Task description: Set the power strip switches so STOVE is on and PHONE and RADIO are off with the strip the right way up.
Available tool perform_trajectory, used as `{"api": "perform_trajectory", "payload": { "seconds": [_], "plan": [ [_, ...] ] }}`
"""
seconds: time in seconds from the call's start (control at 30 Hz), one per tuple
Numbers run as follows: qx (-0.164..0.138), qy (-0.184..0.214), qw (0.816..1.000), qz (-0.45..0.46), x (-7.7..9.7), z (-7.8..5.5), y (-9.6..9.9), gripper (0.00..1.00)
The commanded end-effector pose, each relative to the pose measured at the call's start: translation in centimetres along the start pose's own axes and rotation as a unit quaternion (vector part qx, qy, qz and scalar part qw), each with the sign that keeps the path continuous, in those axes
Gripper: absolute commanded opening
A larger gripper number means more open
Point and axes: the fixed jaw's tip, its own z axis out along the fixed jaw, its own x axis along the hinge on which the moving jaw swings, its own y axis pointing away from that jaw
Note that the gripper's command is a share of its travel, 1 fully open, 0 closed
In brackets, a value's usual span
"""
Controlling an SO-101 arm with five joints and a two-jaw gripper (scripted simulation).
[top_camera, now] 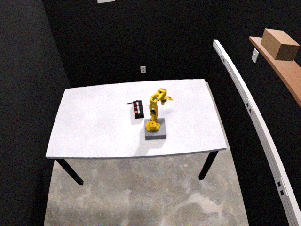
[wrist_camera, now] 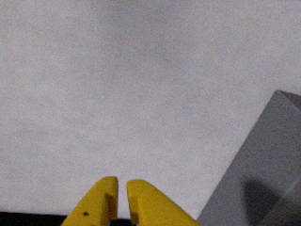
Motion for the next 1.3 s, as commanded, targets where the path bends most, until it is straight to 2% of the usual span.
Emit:
{"api": "perform_trajectory", "payload": {
  "seconds": [0.0,0.67,1.27],
  "plan": [
    [-0.006,-0.005,0.999,0.054,-0.5,-0.4,-0.2,0.0],
    [-0.007,-0.004,0.978,0.208,-1.4,-0.6,-1.1,0.0],
    [-0.007,-0.003,0.965,0.263,-1.7,-0.7,-1.5,0.0]
  ]
}}
